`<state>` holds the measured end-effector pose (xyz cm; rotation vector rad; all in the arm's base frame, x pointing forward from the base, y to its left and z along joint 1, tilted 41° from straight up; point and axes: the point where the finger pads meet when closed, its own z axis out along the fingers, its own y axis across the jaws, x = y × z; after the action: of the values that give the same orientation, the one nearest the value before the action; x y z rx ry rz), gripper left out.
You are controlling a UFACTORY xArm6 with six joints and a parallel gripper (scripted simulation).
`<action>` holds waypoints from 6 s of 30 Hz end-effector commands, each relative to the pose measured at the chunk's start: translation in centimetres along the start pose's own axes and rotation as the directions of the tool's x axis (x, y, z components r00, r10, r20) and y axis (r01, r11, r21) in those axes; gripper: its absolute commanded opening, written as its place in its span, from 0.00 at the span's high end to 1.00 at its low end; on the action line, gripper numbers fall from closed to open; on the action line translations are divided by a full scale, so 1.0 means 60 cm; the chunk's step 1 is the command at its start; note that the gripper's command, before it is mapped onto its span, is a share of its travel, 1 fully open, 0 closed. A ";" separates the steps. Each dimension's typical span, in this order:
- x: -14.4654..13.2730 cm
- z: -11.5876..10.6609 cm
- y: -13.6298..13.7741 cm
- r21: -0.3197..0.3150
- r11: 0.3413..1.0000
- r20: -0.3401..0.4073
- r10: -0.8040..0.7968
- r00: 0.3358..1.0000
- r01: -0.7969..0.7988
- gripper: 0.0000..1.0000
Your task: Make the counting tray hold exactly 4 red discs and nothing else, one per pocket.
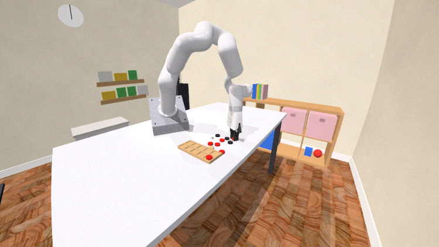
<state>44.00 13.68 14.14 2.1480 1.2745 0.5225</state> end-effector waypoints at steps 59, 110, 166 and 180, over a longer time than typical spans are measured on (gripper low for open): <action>-0.276 -0.045 0.191 0.000 1.000 -0.001 0.002 1.000 -0.002 1.00; -0.276 -0.029 0.191 0.001 1.000 -0.002 0.002 1.000 -0.002 0.53; -0.270 -0.191 0.179 0.004 1.000 0.001 0.021 1.000 -0.021 0.53; -0.195 -0.168 0.045 0.001 0.967 0.000 0.253 0.967 -0.253 0.53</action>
<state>34.38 4.98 23.06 2.3230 1.0133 0.6181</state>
